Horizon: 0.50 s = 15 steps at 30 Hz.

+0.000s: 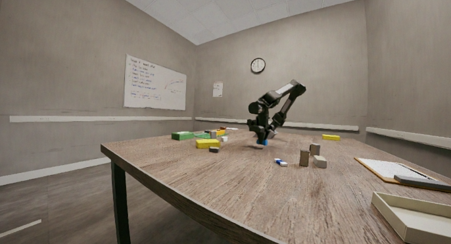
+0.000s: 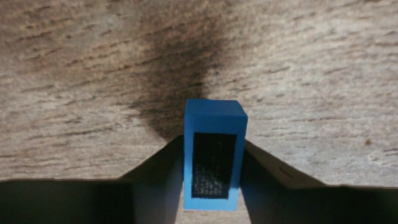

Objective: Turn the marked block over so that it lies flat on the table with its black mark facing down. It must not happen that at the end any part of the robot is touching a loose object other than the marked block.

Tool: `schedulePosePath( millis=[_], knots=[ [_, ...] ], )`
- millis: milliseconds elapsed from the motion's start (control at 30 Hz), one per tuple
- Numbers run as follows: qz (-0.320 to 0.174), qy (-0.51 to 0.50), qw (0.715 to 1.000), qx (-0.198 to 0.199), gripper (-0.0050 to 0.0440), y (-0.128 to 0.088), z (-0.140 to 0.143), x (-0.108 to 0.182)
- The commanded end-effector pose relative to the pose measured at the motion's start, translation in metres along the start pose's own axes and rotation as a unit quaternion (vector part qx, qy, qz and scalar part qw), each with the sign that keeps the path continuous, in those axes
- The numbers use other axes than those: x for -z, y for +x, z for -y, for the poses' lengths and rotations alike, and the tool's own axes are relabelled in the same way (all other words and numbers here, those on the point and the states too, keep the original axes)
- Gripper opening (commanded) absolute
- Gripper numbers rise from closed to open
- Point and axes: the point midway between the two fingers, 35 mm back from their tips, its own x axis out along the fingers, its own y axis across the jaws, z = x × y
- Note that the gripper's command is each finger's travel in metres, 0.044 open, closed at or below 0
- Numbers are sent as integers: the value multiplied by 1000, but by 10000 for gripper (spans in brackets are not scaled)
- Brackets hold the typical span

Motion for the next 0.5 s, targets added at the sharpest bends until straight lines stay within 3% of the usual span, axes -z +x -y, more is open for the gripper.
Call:
schedulePosePath(
  millis=[0, 467],
  knots=[
    [3, -11, 1000, -15, -50, -14, -6, 5],
    [4, -9, 1000, -11, -50, -17, -5, 4]
  ],
)
